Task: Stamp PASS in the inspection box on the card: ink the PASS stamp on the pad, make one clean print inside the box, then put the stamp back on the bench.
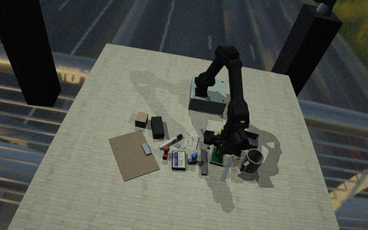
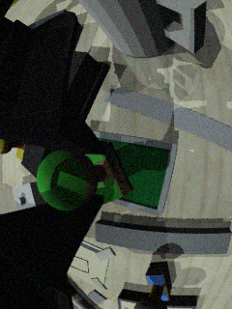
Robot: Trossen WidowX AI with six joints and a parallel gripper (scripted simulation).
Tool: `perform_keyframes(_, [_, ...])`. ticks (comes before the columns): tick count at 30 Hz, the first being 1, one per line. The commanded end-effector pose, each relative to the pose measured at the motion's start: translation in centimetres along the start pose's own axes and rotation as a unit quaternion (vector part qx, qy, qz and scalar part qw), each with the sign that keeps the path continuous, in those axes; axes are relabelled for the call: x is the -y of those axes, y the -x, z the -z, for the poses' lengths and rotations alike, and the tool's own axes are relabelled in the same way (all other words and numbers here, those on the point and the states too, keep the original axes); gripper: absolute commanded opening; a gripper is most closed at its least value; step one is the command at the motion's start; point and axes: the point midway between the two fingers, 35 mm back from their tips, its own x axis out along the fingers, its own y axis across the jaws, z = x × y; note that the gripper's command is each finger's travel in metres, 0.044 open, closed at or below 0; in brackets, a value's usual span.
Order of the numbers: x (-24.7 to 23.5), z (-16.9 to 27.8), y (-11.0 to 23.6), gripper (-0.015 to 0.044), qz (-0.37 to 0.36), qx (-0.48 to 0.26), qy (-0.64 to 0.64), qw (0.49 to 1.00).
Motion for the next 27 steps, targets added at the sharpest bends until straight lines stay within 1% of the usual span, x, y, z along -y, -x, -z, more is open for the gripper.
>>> perform_keyframes(1, [0.1, 0.1, -0.3, 0.0, 0.002, 0.0, -0.001, 1.0])
perform_keyframes(27, [0.1, 0.1, -1.5, 0.0, 0.002, 0.0, 0.0, 1.0])
